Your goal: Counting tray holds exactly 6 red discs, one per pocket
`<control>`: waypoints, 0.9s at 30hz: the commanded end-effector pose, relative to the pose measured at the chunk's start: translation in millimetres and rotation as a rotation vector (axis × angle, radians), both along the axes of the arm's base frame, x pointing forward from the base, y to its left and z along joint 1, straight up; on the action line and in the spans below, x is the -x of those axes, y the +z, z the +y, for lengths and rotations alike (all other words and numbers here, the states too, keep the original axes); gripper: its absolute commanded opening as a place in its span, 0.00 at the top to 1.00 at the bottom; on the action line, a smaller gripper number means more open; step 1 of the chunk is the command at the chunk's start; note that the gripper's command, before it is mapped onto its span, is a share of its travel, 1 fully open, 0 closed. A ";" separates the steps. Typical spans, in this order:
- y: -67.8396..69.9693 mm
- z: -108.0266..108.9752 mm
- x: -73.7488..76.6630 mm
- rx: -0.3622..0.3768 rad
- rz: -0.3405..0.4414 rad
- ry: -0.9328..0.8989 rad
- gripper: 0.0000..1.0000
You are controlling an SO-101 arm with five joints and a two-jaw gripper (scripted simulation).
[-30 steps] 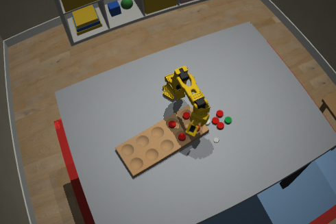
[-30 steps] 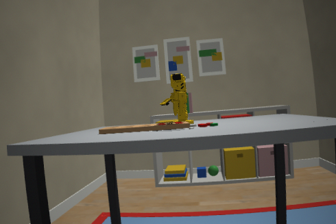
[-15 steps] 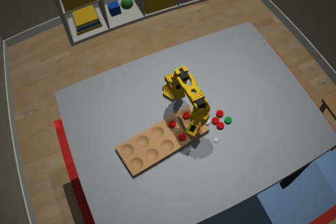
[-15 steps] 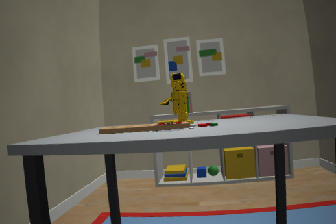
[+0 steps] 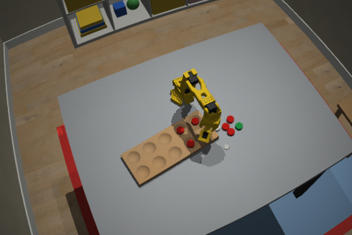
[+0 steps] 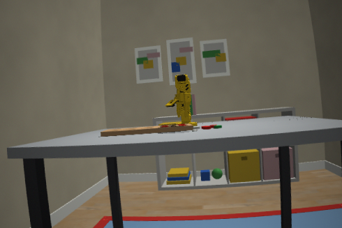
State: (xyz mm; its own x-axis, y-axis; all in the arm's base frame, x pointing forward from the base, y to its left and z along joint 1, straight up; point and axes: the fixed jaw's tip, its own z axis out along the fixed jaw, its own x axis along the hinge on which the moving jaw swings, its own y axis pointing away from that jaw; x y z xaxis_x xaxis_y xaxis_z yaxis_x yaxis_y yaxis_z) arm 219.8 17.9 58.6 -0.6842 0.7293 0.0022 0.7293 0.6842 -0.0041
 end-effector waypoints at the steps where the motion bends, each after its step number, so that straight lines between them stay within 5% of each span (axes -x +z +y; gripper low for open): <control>1: 14.3 4.2 -7.2 -0.004 -0.079 0.084 0.73; 27: 11.4 34.6 3.2 0.016 -0.079 0.909 0.73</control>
